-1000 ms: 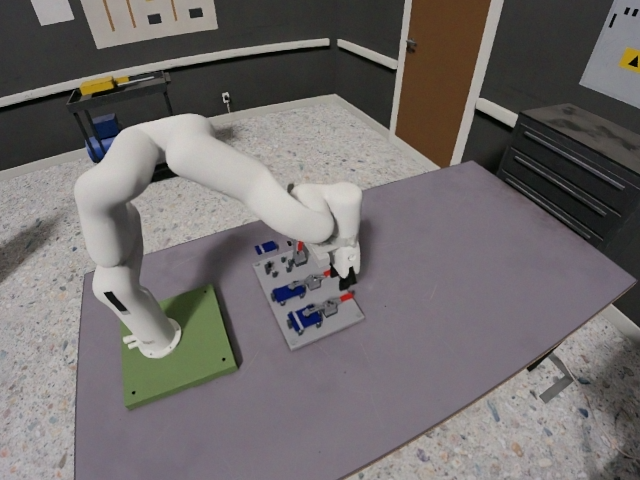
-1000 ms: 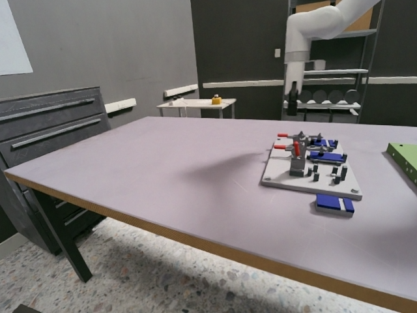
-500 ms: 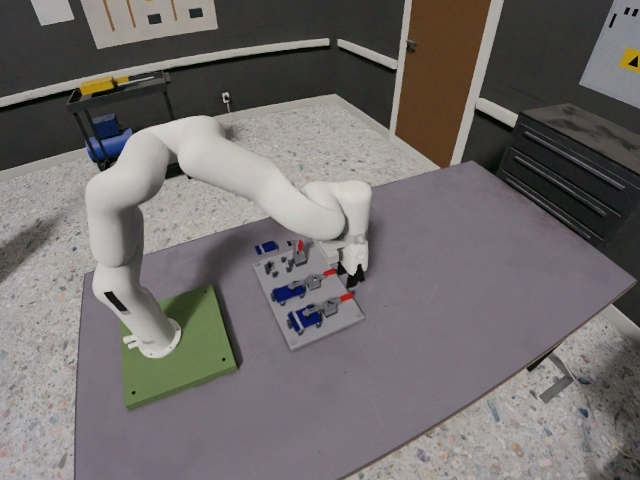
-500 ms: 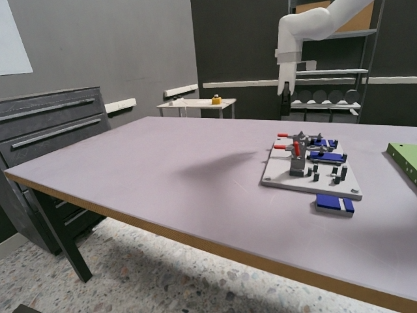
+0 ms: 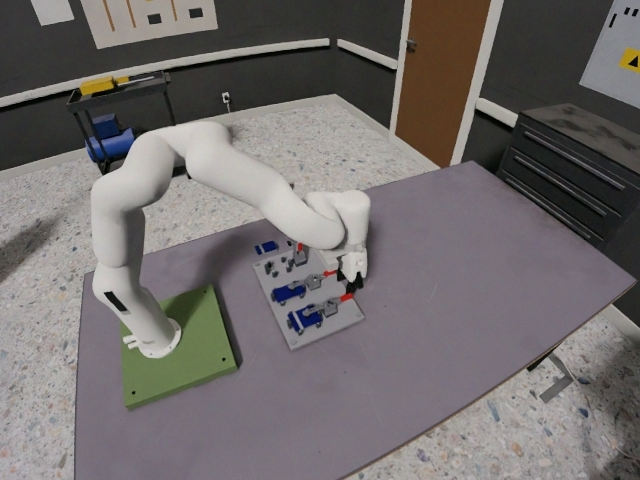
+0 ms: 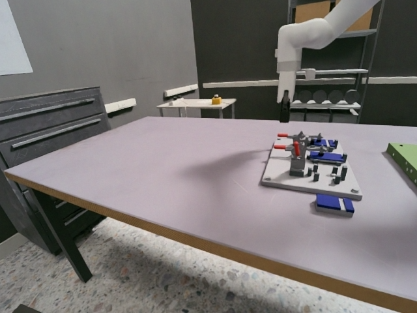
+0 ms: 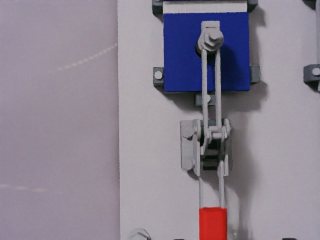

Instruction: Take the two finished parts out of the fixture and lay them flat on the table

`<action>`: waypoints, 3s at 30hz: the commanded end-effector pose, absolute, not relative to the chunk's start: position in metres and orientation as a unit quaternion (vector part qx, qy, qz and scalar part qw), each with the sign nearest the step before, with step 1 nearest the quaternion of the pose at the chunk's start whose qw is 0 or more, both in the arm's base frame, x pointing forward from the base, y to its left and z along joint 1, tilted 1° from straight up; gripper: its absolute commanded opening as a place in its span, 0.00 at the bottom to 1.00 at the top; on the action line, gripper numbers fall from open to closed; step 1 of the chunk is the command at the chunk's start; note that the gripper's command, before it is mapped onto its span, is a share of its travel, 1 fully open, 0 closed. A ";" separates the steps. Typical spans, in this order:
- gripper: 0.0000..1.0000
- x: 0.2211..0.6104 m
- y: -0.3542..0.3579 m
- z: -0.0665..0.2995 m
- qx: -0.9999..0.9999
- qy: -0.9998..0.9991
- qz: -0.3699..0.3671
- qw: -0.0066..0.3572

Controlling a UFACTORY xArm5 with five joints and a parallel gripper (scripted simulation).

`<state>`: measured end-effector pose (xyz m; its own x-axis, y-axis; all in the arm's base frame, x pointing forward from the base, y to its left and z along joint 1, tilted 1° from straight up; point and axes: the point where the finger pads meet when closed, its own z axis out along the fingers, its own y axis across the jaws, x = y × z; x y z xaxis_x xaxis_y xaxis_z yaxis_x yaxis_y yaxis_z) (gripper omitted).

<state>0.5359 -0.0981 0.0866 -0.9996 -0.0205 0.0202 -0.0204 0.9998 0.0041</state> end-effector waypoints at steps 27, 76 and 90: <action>0.48 0.537 -0.099 0.044 0.010 -1.000 -0.001 0.008; 0.48 0.538 -0.099 0.017 0.010 -1.000 -0.001 0.008; 0.00 0.538 -0.099 0.017 0.010 -1.000 -0.001 0.008</action>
